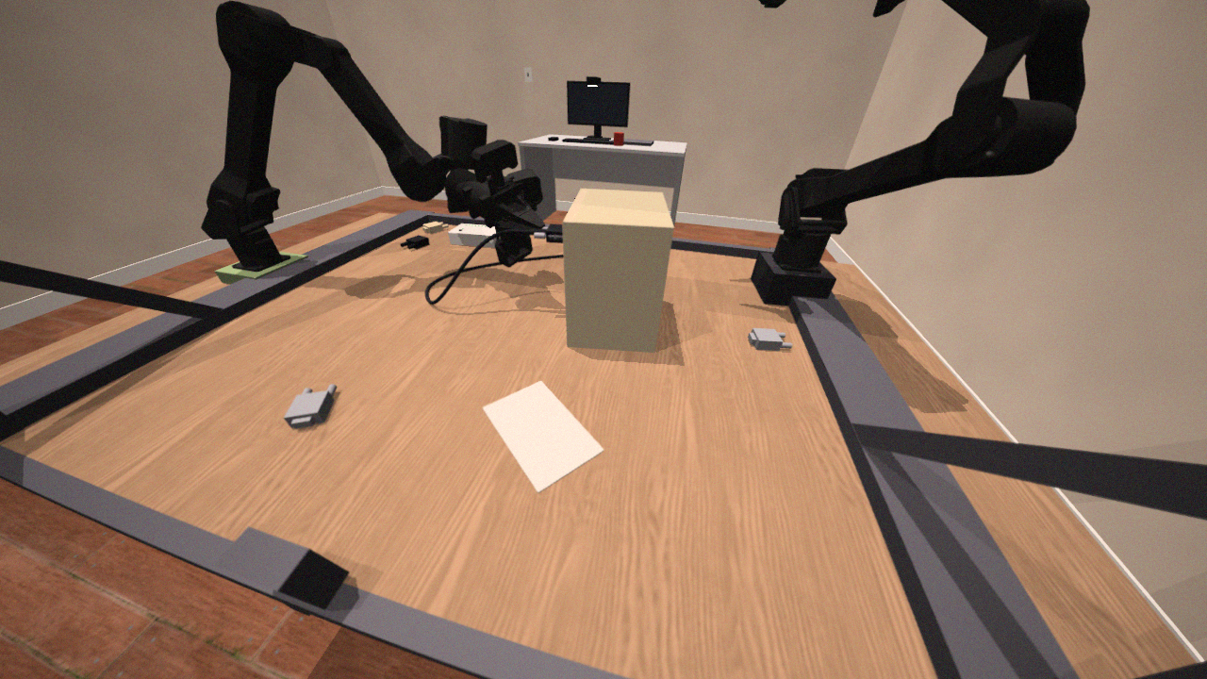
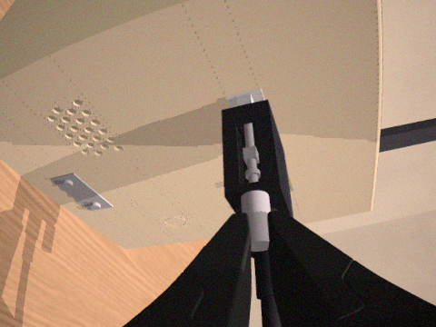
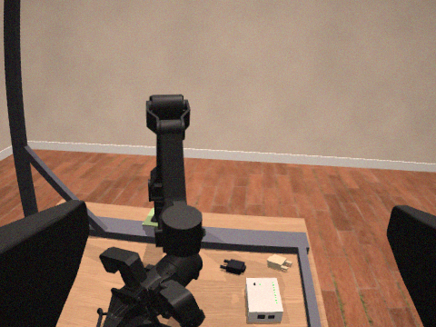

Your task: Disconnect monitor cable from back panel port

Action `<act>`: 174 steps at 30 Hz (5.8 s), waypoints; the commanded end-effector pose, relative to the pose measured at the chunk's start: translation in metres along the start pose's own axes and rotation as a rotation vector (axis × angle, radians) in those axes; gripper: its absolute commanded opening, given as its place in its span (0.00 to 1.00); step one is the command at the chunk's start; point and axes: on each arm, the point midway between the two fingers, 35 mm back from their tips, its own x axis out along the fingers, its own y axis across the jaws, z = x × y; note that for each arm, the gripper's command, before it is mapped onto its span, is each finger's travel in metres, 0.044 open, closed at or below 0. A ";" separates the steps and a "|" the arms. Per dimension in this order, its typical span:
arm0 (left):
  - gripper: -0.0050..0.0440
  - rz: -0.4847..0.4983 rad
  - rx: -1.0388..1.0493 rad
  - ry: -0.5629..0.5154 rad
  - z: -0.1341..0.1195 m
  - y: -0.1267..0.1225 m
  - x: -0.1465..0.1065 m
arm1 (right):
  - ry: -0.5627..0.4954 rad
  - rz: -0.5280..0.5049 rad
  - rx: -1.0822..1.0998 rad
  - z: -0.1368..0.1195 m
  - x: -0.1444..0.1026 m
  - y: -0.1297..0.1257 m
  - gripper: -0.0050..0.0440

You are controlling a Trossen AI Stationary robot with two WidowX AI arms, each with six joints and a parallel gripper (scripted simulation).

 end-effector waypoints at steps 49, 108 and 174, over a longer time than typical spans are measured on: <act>1.00 -0.162 -0.184 -0.005 0.003 -0.005 0.000 | -0.001 0.002 -0.005 0.003 0.000 0.001 1.00; 0.10 0.179 0.300 -0.014 0.003 -0.018 0.000 | -0.001 0.002 -0.005 0.003 0.000 0.001 1.00; 0.10 -0.159 -0.179 -0.006 0.003 -0.005 0.000 | -0.001 0.002 -0.005 0.003 0.000 0.001 1.00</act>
